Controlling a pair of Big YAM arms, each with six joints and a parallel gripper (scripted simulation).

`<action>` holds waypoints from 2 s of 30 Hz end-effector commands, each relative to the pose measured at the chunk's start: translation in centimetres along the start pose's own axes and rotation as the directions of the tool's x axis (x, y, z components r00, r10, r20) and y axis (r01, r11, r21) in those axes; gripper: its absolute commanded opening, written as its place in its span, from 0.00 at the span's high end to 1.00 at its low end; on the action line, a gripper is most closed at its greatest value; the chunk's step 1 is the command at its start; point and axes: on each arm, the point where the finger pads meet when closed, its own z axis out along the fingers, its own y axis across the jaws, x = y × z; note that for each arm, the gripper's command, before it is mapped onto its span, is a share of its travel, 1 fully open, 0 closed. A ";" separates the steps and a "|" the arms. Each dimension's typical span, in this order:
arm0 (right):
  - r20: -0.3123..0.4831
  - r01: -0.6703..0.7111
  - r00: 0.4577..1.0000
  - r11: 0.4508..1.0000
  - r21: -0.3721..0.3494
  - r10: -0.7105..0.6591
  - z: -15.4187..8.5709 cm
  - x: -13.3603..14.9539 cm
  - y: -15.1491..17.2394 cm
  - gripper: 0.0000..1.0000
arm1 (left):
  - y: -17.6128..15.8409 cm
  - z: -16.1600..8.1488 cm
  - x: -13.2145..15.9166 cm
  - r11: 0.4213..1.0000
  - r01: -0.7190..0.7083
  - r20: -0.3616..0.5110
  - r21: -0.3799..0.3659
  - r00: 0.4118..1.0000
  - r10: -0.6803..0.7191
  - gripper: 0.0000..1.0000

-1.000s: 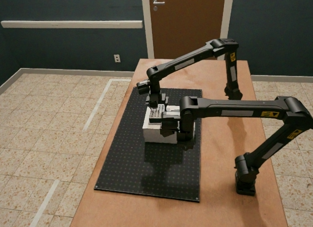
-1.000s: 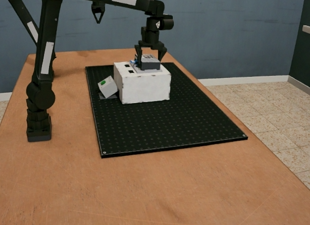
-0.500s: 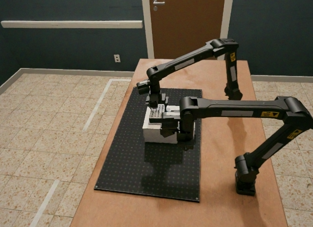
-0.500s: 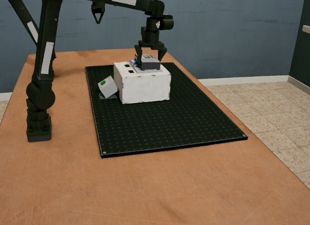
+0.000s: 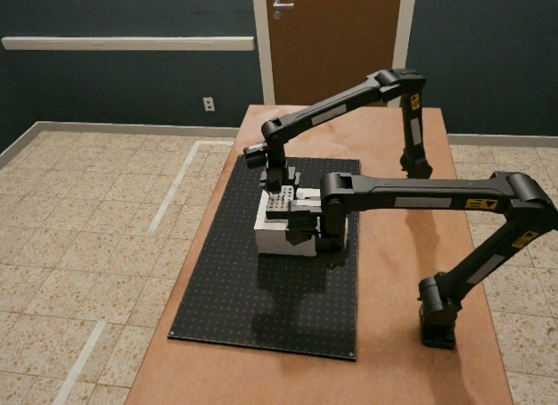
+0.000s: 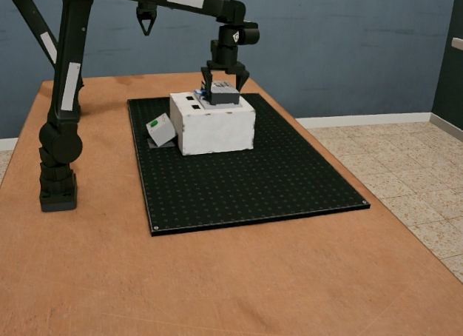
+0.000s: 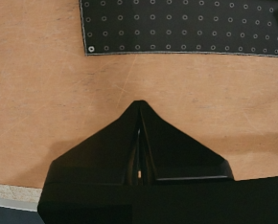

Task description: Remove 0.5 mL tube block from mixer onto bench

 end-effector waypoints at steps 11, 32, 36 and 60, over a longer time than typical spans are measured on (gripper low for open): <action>-0.010 -0.024 1.000 1.000 -0.012 0.024 -1.5 0.6 0.1 1.00 | 0.1 -2.9 -1.6 1.000 0.008 0.083 -0.011 0.997 -0.007 1.00; -0.010 -0.021 1.000 1.000 -0.012 0.020 -1.6 0.6 0.1 1.00 | 0.0 -1.8 -1.1 1.000 0.009 0.054 -0.007 0.999 -0.009 1.00; -0.010 -0.020 1.000 1.000 -0.012 0.020 -1.6 0.6 0.1 1.00 | 0.0 -1.2 -0.7 1.000 0.009 0.037 -0.005 0.999 -0.009 1.00; -0.010 -0.016 1.000 1.000 -0.011 0.016 -1.6 0.6 0.2 1.00 | 0.1 -1.5 -0.9 1.000 0.010 0.044 -0.005 0.999 -0.010 1.00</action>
